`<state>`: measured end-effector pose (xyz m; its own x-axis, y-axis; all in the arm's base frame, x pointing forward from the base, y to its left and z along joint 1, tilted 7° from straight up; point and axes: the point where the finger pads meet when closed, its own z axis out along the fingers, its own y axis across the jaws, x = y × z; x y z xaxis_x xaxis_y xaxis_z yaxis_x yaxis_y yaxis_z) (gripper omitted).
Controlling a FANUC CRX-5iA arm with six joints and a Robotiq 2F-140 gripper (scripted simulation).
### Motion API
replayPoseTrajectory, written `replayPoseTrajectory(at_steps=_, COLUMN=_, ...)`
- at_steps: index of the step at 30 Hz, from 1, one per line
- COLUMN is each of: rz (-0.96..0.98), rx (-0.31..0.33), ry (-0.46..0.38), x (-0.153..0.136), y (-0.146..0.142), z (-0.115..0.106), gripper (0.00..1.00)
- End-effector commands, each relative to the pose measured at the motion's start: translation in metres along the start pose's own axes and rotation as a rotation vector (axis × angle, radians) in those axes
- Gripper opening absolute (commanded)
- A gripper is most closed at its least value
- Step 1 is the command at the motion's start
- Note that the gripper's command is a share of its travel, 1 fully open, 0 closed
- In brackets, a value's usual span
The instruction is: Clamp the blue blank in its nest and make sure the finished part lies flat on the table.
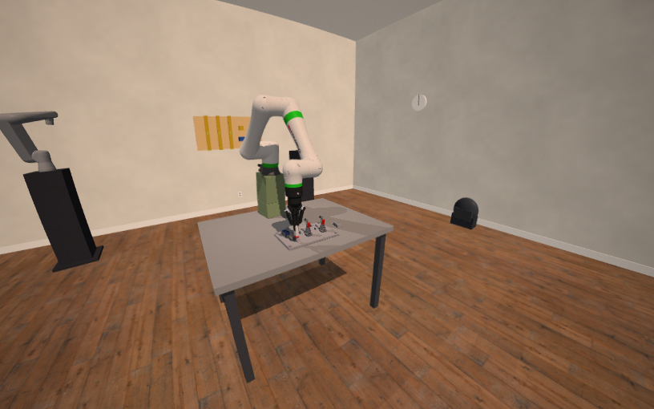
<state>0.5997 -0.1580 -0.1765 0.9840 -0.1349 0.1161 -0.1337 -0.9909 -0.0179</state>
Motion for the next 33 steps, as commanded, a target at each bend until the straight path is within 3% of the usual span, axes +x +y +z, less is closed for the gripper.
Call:
replayPoseTrajectory(at_steps=1, rz=0.0, rx=0.0, ry=0.0, x=-0.0002, y=0.0001, z=0.0, gripper=0.0)
replayPoseTrajectory(at_steps=23, rz=0.0, rx=0.0, ry=0.0, x=-0.0002, y=0.0001, z=0.0019, gripper=0.0)
replayPoseTrajectory(at_steps=33, rz=0.0, rx=0.0, ry=0.0, x=-0.0002, y=0.0001, z=-0.0071, gripper=0.0)
